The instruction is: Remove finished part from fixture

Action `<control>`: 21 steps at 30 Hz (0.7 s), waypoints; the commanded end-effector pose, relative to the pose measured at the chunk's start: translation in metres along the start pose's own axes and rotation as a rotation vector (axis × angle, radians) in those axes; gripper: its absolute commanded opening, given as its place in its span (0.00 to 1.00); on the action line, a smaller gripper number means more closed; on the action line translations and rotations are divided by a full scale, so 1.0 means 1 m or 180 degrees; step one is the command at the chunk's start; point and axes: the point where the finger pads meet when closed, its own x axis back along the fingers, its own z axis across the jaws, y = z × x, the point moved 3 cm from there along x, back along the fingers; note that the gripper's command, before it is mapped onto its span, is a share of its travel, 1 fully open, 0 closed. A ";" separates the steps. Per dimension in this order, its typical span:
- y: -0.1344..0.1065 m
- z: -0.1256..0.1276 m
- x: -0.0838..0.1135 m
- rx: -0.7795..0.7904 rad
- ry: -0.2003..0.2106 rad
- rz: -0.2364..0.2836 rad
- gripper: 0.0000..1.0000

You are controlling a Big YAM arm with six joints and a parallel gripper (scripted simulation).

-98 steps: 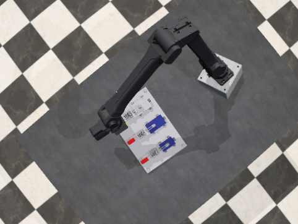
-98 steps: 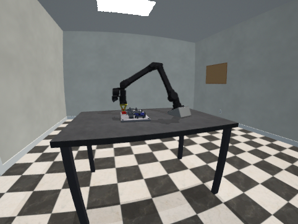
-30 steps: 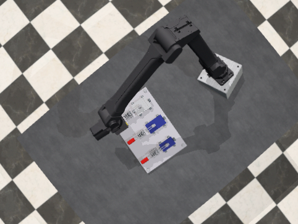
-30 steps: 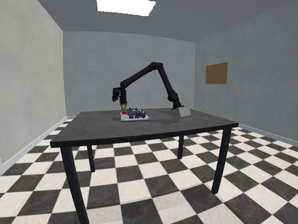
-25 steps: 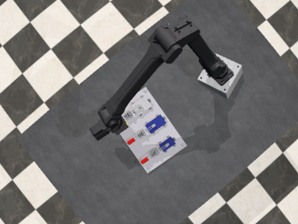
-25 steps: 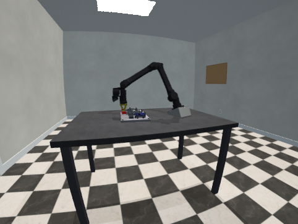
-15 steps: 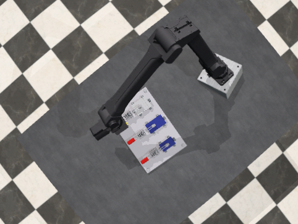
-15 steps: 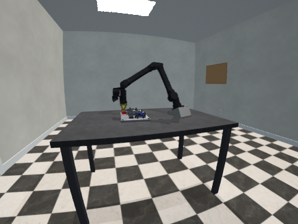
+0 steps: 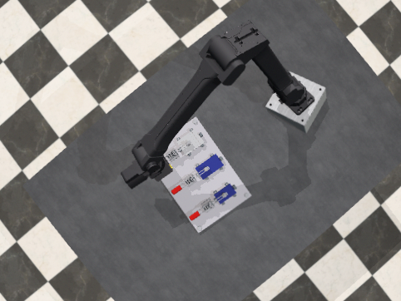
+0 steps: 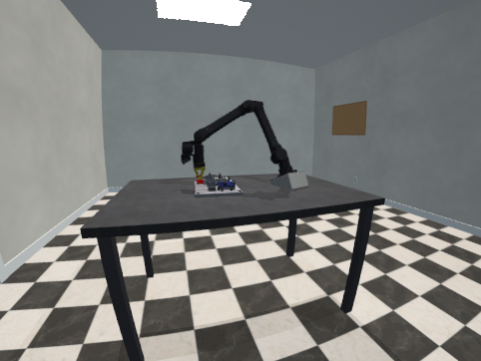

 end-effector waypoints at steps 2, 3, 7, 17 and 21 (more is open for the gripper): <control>0.023 0.001 0.023 0.0028 0.0004 -0.0175 0.45; 0.023 0.001 0.023 0.0028 0.0004 -0.0175 0.45; 0.023 0.001 0.023 0.0028 0.0004 -0.0175 0.45; 0.024 0.000 0.019 -0.0003 -0.0001 -0.0176 0.00; 0.025 0.001 0.016 -0.0008 -0.0002 -0.0166 0.00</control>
